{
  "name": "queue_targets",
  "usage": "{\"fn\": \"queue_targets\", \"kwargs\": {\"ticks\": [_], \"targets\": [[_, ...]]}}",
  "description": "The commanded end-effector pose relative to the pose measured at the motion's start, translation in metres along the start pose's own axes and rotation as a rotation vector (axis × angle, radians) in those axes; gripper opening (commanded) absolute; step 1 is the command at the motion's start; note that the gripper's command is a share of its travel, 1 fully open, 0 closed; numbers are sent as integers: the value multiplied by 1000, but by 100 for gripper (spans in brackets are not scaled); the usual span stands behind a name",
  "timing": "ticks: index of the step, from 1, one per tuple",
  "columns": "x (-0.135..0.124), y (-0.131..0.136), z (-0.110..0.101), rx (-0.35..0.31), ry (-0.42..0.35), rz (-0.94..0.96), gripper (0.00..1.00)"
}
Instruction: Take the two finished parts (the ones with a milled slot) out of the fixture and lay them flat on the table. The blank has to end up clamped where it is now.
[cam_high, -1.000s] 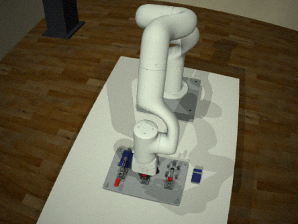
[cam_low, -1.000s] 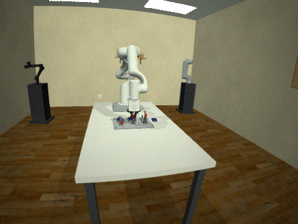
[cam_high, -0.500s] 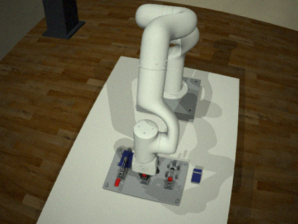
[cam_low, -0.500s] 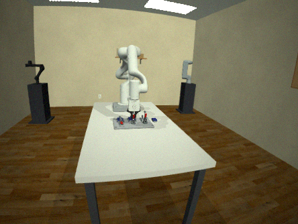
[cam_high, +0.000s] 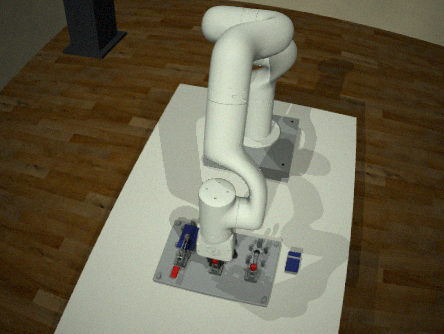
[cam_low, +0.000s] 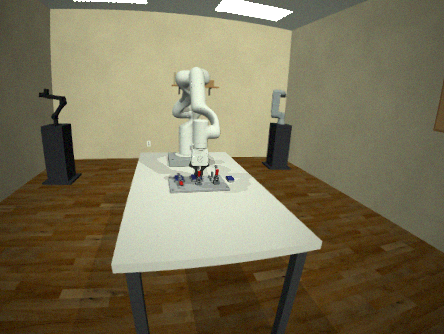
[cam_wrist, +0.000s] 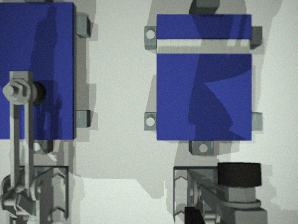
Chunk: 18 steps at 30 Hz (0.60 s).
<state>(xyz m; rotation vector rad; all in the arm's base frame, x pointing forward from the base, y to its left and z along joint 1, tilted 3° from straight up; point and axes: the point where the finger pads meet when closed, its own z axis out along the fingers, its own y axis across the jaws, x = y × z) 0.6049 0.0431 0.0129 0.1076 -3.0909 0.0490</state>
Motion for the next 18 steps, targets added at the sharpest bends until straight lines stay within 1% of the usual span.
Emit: {"fn": "queue_targets", "kwargs": {"ticks": [1, 18], "targets": [[-1, 0, -1, 0, -2, 0, 0], [2, 0, -1, 0, -2, 0, 0]]}}
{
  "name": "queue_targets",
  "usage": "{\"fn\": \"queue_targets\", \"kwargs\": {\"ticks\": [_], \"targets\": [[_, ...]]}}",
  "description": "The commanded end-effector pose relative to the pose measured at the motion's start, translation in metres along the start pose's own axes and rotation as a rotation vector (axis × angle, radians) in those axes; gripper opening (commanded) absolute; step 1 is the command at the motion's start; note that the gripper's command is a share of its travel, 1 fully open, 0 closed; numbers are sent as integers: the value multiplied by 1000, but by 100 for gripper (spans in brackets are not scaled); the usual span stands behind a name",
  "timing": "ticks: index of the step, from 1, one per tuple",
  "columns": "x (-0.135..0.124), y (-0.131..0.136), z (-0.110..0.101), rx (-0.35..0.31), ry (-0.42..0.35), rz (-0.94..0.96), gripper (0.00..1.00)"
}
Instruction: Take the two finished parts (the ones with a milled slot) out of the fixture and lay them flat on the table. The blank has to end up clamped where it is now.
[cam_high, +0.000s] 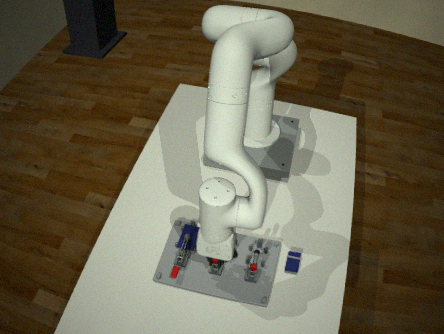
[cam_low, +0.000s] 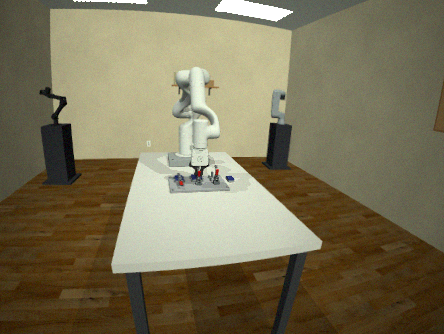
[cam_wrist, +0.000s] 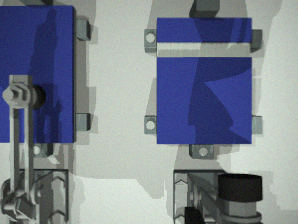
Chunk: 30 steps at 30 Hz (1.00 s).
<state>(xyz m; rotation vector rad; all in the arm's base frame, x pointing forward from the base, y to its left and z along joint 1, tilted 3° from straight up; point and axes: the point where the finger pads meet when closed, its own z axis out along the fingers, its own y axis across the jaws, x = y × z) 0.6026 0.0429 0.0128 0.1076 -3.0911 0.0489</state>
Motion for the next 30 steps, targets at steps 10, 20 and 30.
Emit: {"fn": "queue_targets", "kwargs": {"ticks": [10, 20, 30], "targets": [[1, 0, -1, 0, -1, 0, 0], [1, 0, -1, 0, -1, 0, 0], [1, 0, -1, 0, -2, 0, 48]]}}
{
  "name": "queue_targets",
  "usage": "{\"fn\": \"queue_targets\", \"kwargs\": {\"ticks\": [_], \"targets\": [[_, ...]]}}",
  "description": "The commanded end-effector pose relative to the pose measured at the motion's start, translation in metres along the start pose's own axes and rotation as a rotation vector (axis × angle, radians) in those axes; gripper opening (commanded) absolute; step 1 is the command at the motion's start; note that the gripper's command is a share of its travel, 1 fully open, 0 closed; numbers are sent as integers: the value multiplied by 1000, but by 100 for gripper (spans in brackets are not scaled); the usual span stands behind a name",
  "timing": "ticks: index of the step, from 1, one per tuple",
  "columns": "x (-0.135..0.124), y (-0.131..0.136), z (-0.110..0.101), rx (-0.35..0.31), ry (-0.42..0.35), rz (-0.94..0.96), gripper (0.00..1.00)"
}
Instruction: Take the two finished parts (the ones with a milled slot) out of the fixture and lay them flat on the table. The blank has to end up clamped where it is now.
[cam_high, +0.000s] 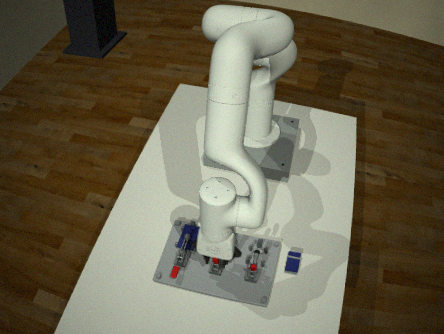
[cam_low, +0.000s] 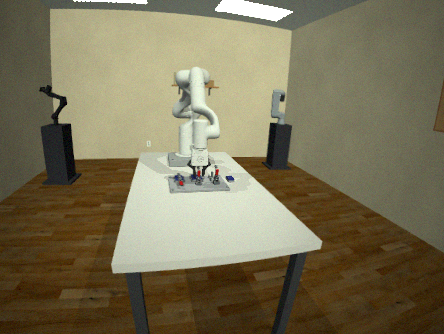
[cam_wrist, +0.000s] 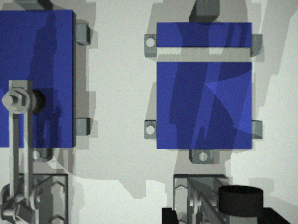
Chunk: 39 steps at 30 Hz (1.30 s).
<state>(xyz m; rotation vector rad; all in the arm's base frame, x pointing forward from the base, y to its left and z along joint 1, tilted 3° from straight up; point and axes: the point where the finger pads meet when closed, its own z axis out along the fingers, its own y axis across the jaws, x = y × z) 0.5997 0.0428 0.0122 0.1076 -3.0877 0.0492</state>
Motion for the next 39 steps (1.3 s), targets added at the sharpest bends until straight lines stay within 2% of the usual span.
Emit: {"fn": "queue_targets", "kwargs": {"ticks": [1, 25, 31, 39], "targets": [[-2, 0, -2, 0, -5, 0, 48], [-2, 0, -2, 0, -5, 0, 48], [-2, 0, -7, 0, -5, 0, 48], [-2, 0, -29, 0, -5, 0, 48]]}}
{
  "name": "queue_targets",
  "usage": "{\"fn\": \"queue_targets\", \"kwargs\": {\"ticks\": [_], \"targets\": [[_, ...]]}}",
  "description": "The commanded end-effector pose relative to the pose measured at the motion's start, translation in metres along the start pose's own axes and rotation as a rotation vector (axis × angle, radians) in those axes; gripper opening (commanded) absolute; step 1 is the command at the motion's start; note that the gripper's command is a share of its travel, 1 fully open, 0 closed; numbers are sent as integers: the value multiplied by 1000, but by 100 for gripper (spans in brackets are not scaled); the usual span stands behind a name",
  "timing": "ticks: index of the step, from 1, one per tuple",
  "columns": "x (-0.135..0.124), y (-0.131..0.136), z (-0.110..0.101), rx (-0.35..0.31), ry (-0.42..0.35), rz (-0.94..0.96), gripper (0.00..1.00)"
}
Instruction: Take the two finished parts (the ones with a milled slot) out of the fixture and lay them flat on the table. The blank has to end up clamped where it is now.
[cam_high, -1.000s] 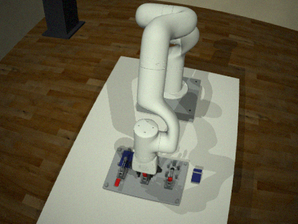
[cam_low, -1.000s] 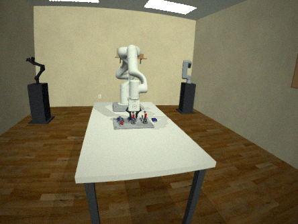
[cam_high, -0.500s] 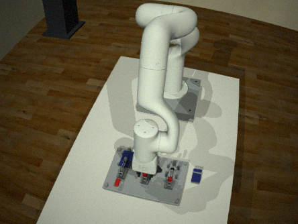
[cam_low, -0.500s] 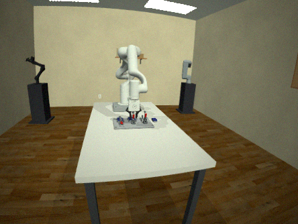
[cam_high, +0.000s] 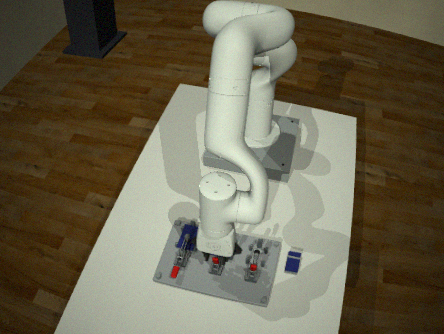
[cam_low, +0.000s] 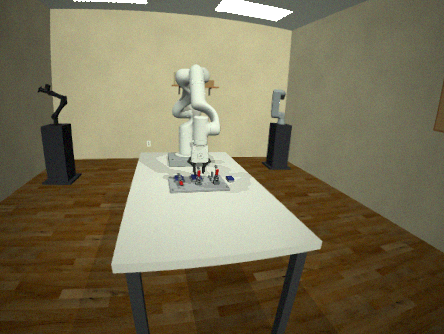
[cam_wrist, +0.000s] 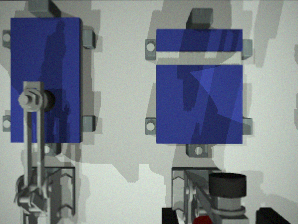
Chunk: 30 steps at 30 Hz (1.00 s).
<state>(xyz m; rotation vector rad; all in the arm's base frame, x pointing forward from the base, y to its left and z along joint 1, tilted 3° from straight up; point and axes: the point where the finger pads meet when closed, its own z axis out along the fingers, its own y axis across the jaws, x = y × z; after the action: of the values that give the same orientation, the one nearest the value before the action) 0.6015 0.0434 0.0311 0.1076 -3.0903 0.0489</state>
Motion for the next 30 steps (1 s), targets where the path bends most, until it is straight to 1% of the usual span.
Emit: {"fn": "queue_targets", "kwargs": {"ticks": [1, 7, 14, 28, 29, 30], "targets": [[-1, 0, -13, 0, -2, 0, 48], [-1, 0, -28, 0, -2, 0, 48], [-1, 0, -32, 0, -2, 0, 48], [-1, 0, -33, 0, -2, 0, 48], [-1, 0, -33, 0, -2, 0, 100], [-1, 0, -33, 0, -2, 0, 100]]}}
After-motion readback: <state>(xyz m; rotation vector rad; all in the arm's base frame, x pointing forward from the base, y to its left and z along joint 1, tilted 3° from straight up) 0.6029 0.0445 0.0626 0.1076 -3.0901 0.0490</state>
